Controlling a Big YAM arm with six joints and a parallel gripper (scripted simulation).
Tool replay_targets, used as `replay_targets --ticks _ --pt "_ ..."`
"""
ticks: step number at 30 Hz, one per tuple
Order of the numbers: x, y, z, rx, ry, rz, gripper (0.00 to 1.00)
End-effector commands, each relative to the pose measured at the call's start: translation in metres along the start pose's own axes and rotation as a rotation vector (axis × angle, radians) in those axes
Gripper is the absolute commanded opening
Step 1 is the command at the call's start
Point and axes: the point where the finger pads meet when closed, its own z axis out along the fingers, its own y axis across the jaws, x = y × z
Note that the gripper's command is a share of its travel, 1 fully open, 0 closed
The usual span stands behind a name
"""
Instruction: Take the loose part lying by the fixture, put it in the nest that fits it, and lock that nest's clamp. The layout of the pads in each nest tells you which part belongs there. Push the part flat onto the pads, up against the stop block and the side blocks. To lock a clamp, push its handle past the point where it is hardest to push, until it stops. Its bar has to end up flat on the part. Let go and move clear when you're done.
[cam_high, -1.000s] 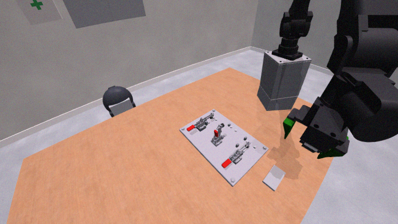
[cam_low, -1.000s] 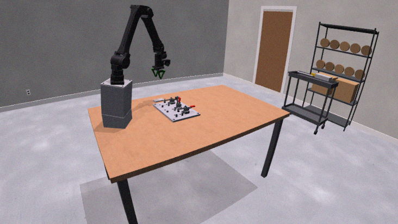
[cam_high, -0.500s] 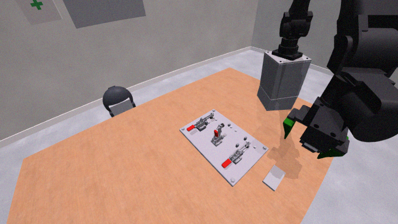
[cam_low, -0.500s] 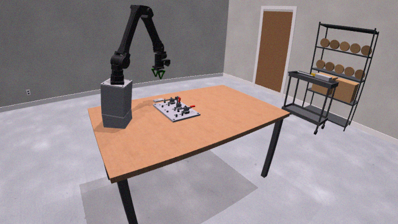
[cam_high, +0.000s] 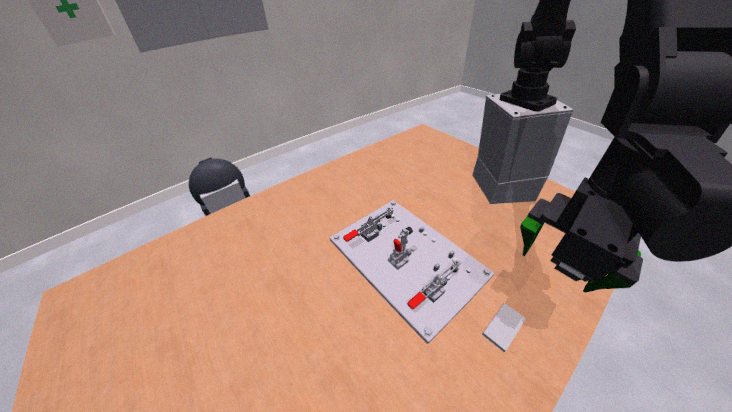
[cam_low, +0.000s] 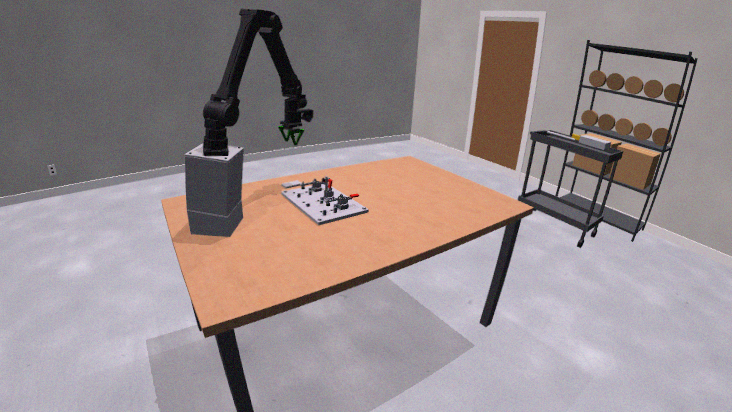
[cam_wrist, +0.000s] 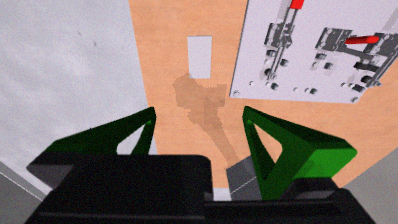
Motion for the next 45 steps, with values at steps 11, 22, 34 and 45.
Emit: replay_targets --ticks 11,22,34,45 --pt "0.000 -0.006 0.027 0.007 0.008 -0.003 0.92" --pt "-0.006 -0.003 0.062 0.001 -0.002 -0.001 0.92" --pt "-0.017 0.002 0.111 -0.010 -0.022 0.001 0.92" --pt "-0.014 0.001 0.160 -0.008 -0.018 0.001 0.92"
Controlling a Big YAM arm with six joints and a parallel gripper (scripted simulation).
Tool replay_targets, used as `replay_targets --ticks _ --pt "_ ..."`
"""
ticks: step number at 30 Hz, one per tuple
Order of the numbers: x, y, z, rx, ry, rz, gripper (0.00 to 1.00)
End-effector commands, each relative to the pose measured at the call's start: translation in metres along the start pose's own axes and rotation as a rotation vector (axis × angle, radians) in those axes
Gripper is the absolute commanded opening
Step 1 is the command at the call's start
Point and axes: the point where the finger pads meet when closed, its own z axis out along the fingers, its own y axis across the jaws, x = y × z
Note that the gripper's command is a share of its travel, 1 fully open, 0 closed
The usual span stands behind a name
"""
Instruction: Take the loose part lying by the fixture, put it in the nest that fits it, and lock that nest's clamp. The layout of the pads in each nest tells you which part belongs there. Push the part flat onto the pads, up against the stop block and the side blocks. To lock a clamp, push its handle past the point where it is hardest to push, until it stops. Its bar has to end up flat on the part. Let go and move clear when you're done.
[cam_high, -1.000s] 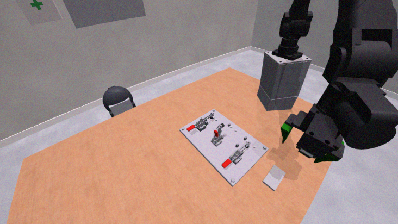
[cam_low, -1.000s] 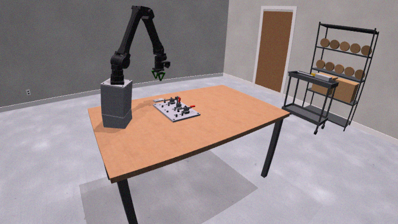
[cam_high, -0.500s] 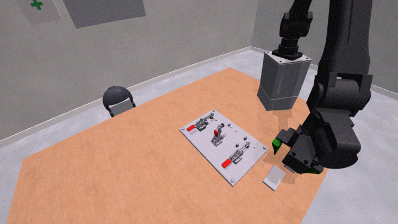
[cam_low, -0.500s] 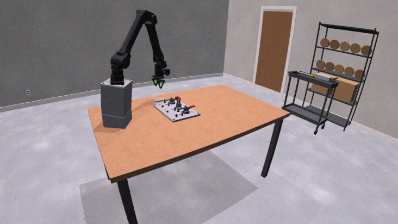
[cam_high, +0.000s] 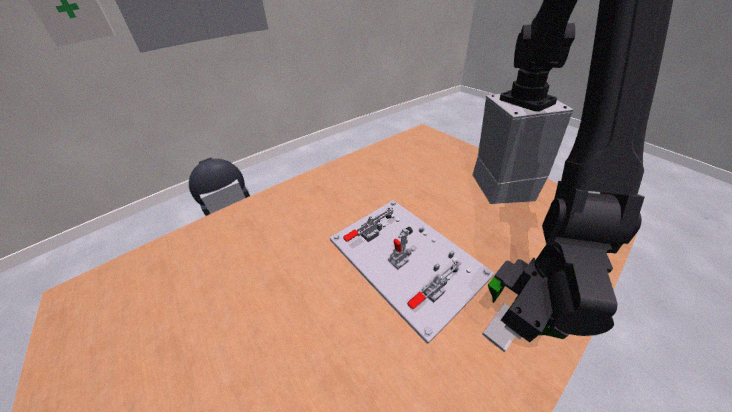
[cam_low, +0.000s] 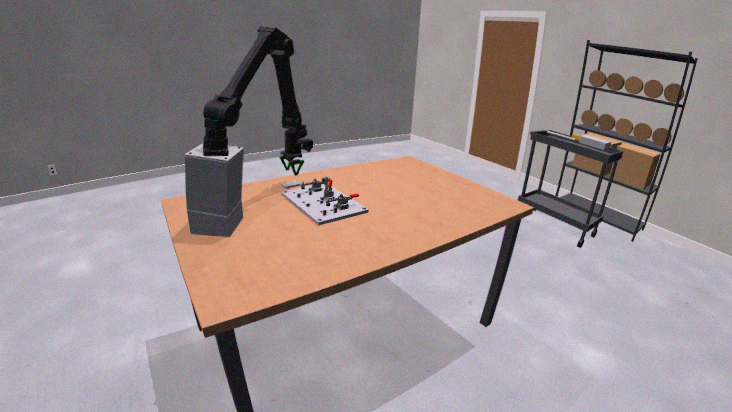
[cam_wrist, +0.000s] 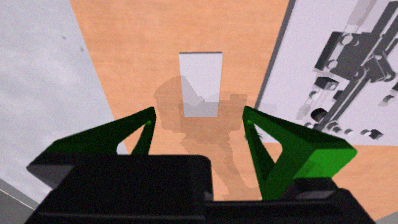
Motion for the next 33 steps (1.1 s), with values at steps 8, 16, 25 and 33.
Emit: replay_targets --ticks 8,16,25,33 --pt "-0.012 -0.001 0.028 -0.006 -0.011 -0.001 0.92" --pt "-0.005 -0.003 0.035 0.001 0.004 -0.005 0.92" --pt "-0.005 -0.003 0.035 0.001 0.004 -0.005 0.92" --pt "-0.005 -0.003 0.035 0.001 0.004 -0.005 0.92"
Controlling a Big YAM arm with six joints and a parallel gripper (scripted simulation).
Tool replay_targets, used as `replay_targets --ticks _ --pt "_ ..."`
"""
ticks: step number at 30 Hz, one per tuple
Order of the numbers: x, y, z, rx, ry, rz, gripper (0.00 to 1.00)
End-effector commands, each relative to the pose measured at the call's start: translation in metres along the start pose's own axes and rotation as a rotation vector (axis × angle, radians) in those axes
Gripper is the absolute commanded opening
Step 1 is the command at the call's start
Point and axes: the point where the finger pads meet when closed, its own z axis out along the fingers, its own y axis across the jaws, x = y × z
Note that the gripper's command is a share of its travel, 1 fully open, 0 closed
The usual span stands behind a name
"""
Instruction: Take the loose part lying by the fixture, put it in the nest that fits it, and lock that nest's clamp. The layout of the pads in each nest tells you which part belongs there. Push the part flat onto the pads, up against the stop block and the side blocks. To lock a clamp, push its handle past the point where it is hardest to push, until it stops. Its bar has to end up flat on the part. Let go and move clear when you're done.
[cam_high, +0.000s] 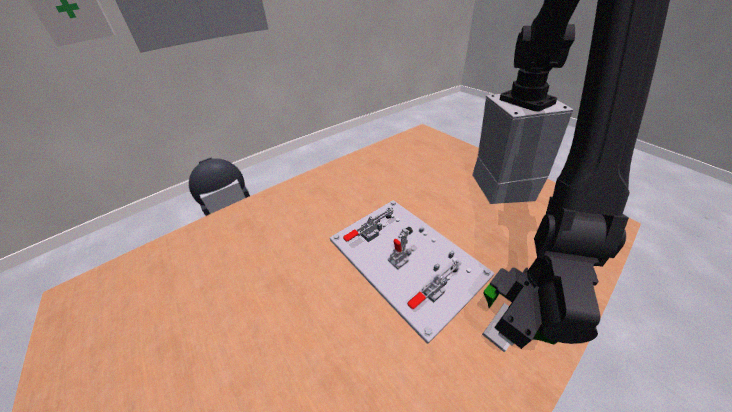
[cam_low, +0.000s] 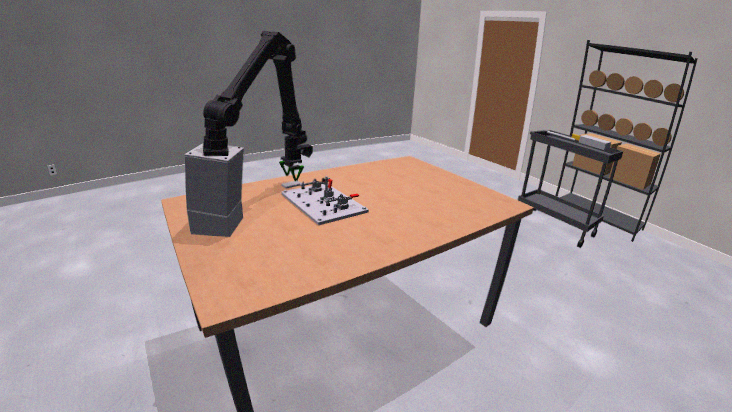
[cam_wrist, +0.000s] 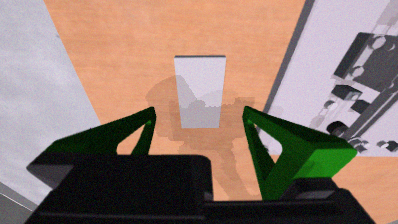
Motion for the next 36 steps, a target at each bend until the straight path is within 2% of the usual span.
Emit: replay_targets --ticks 1,21,36 --pt "-0.007 -0.002 0.008 -0.003 -0.003 -0.001 0.92" --pt "-0.013 0.000 0.009 -0.009 -0.016 0.002 0.92" --pt "-0.011 -0.002 0.035 -0.008 -0.014 0.002 0.92"
